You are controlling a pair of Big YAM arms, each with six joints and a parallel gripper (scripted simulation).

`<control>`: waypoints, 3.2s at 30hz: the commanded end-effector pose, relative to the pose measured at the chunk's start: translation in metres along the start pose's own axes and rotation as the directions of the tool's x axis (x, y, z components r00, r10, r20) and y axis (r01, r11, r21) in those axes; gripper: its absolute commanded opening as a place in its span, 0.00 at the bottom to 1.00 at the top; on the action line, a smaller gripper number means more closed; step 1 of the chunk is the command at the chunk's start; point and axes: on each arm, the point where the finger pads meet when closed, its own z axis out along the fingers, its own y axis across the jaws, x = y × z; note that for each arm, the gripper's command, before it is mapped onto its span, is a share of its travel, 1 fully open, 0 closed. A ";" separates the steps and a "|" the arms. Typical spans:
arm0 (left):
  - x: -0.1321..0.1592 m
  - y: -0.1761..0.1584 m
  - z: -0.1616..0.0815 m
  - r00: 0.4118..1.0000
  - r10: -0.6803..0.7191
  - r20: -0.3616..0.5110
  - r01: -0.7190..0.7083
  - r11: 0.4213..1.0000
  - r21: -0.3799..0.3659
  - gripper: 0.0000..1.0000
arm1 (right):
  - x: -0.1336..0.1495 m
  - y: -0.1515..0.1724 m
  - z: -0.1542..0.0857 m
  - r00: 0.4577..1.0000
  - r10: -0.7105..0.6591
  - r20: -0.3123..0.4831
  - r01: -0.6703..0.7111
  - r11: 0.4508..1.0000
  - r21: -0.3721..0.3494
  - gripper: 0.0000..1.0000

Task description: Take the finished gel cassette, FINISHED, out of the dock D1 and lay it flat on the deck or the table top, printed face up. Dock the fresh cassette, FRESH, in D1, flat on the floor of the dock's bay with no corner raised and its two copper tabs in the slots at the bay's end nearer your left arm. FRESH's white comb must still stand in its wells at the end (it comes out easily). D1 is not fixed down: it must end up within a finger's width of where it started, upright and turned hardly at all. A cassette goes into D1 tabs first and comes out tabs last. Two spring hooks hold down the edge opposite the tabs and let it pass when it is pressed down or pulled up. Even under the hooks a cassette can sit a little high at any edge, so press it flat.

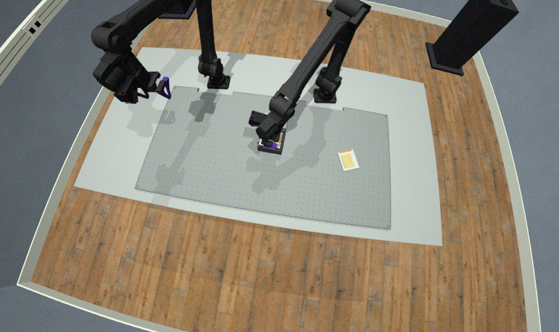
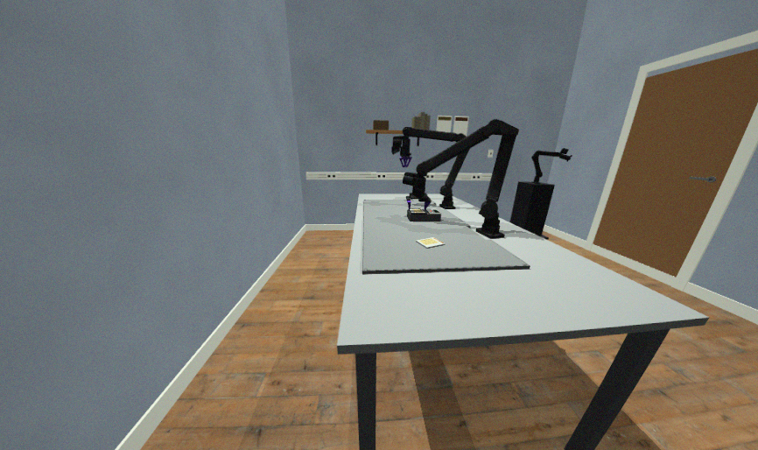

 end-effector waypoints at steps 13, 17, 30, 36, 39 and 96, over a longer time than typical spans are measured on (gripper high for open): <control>-0.007 0.013 -0.017 1.000 0.007 0.019 -0.006 0.999 -0.032 0.98 | -0.010 -0.005 -0.020 1.000 0.019 0.014 -0.019 1.000 0.003 1.00; -0.008 0.014 -0.018 1.000 0.009 0.023 -0.008 0.999 -0.038 0.98 | -0.010 -0.005 -0.020 1.000 0.019 0.014 -0.019 1.000 0.003 1.00; -0.010 0.016 -0.021 1.000 0.009 0.023 -0.008 0.999 -0.038 0.98 | -0.010 -0.005 -0.020 1.000 0.019 0.014 -0.019 1.000 0.003 1.00; -0.011 0.018 -0.023 1.000 0.011 0.029 -0.010 0.999 -0.047 0.98 | -0.010 -0.005 -0.020 1.000 0.019 0.014 -0.019 1.000 0.003 1.00; -0.013 0.020 -0.025 1.000 0.011 0.029 -0.010 0.999 -0.047 0.98 | -0.010 -0.005 -0.020 1.000 0.019 0.014 -0.019 1.000 0.003 1.00; -0.016 0.023 -0.037 0.999 0.014 0.034 -0.012 0.999 -0.053 0.98 | -0.010 -0.005 -0.020 1.000 0.019 0.014 -0.019 1.000 0.003 1.00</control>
